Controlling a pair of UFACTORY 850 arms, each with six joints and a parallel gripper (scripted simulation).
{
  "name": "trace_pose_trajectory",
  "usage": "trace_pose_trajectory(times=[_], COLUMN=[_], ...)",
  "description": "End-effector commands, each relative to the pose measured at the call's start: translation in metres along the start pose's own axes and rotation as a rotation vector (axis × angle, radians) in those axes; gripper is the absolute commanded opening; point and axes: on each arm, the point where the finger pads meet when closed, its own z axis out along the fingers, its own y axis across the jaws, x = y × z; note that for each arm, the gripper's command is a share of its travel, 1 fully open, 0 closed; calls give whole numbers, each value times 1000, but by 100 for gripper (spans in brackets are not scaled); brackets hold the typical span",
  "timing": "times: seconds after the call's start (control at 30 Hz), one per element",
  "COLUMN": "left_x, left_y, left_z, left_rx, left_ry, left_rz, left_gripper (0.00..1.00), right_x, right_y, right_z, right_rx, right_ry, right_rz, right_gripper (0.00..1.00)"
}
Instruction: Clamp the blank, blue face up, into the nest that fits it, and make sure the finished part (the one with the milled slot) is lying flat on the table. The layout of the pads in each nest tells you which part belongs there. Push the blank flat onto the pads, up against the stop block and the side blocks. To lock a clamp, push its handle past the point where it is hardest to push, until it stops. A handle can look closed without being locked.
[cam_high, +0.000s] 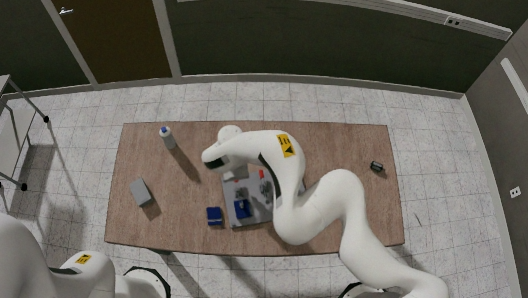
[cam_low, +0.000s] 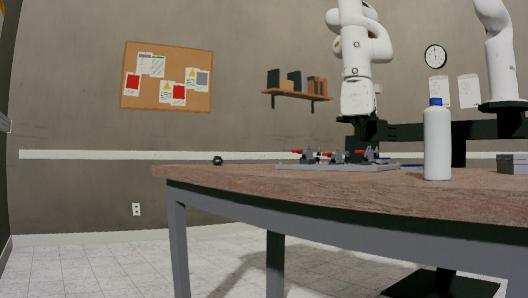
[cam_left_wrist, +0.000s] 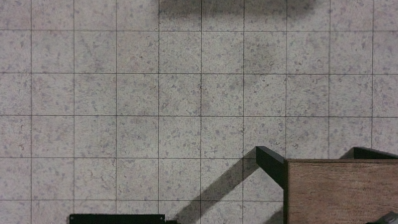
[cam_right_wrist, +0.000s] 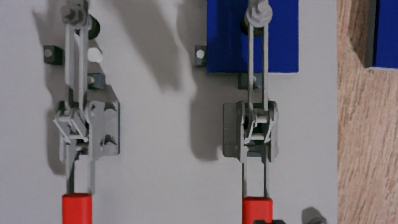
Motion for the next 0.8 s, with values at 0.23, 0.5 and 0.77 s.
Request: trace_pose_trajectory(times=[0.23,0.5,0.77], left_x=[0,0,0], left_y=[0,0,0], left_z=[-1,-1,-1], left_rx=[0,0,0], left_ry=[2,2,2], left_rz=[0,0,0], left_gripper=[100,100,100], right_x=[-1,-3,-6], right_y=[1,1,0], right_z=[-1,-1,-1], right_rx=[-1,-1,-1], right_ry=[-2,-2,-2], right_rz=[0,0,0], right_gripper=[0,0,0])
